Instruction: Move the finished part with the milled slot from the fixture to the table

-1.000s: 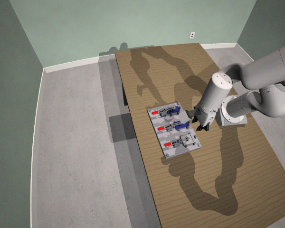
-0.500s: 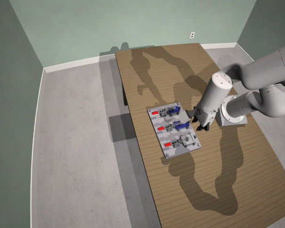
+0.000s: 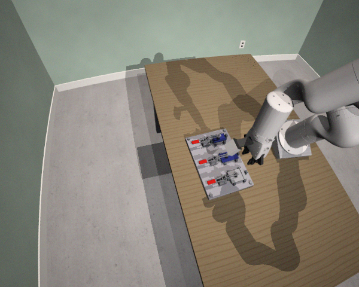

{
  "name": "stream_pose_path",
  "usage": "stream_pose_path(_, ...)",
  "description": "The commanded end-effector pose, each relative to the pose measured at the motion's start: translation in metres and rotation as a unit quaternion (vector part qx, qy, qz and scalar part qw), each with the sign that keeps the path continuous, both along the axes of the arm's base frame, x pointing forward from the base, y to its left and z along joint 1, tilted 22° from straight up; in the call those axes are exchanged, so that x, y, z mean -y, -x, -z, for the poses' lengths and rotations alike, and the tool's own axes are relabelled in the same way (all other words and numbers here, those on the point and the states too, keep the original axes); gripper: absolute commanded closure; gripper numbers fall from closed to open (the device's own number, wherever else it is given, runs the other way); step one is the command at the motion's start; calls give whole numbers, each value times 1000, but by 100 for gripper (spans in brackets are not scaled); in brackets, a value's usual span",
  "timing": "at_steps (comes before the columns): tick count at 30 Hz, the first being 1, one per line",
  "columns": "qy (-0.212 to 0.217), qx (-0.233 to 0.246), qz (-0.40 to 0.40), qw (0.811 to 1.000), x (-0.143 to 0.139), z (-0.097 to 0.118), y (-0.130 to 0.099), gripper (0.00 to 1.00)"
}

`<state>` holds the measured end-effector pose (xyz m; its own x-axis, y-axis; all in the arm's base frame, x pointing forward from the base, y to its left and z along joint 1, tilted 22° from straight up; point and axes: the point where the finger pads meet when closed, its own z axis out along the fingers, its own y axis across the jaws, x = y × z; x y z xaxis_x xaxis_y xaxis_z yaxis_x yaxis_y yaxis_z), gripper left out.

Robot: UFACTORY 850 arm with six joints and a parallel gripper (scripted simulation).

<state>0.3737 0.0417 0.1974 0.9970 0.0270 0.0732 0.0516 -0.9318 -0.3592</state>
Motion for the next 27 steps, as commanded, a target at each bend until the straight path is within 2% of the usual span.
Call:
stream_pose_path(1,0,1,0,1000,0,-1,-1,53)
stream_pose_path(27,0,1,0,1000,-2,4,-1,53)
